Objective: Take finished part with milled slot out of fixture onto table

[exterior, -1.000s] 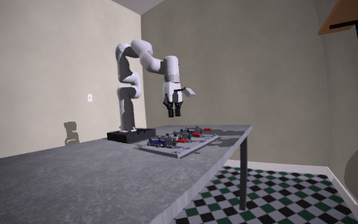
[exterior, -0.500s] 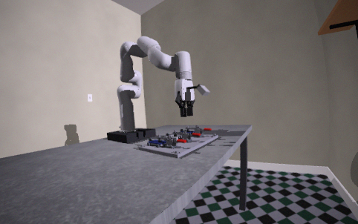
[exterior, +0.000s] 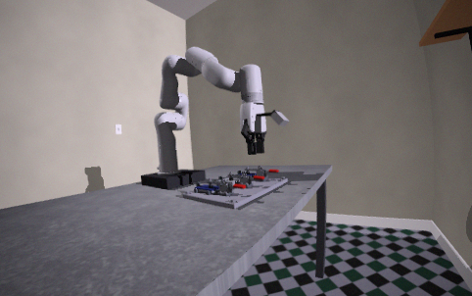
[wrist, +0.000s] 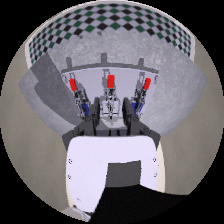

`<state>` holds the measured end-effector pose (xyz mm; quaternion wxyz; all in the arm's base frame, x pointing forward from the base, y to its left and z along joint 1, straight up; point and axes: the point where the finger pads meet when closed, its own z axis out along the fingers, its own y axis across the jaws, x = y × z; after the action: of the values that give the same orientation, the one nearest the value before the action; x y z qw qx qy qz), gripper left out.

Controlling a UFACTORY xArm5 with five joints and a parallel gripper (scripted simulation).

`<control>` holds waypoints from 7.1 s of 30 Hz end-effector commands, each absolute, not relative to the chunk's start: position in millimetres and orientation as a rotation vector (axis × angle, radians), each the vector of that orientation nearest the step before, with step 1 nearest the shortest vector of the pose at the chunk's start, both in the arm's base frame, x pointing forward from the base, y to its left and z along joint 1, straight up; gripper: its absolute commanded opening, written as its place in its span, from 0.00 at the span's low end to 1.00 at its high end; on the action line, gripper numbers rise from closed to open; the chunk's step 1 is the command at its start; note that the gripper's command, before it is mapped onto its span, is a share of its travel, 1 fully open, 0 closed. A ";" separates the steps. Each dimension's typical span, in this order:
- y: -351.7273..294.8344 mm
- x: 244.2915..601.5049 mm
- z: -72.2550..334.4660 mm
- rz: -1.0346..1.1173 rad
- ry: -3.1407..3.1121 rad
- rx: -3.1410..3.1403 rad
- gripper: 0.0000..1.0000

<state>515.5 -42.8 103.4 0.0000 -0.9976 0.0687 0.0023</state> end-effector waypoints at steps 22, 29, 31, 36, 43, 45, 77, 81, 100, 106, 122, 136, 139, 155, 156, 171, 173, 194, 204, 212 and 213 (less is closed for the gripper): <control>-43.0 517.6 58.0 0.002 0.216 -3.134 0.47; -43.0 517.6 37.8 0.002 0.216 -3.134 0.47; -42.9 517.6 34.7 0.002 0.216 -3.134 0.47; -42.9 517.6 32.0 0.002 0.216 -3.134 0.47; -42.9 517.6 31.9 0.002 0.216 -3.134 0.47; -42.9 517.6 31.8 0.002 0.216 -3.134 0.47; -43.0 519.0 5.0 0.002 0.216 -3.134 0.47; -43.0 519.0 4.9 0.002 0.216 -3.134 0.47; -43.0 519.1 5.1 0.002 0.216 -3.134 0.00; -43.0 519.1 5.2 0.002 0.216 -3.134 0.00; -43.0 519.1 5.3 0.001 0.216 -3.134 0.00; -42.9 518.9 5.9 0.001 0.216 -3.134 0.00; -42.9 518.7 6.4 0.001 0.216 -3.134 0.00; -42.7 516.8 11.4 0.001 0.216 -3.134 0.00; -42.6 516.6 11.9 0.001 0.216 -3.134 0.00; -42.0 512.0 19.5 0.001 0.216 -3.134 0.00; -41.9 511.0 20.8 0.001 0.216 -3.134 0.00; -40.3 499.7 31.1 0.001 0.216 -3.134 0.00; -39.2 491.7 35.2 0.001 0.216 -3.134 0.00; -38.6 487.2 36.6 0.001 0.216 -3.134 0.00; -38.5 486.5 36.8 0.001 0.216 -3.134 0.00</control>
<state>488.4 -38.9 35.4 0.0000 -0.9976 0.0688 0.0012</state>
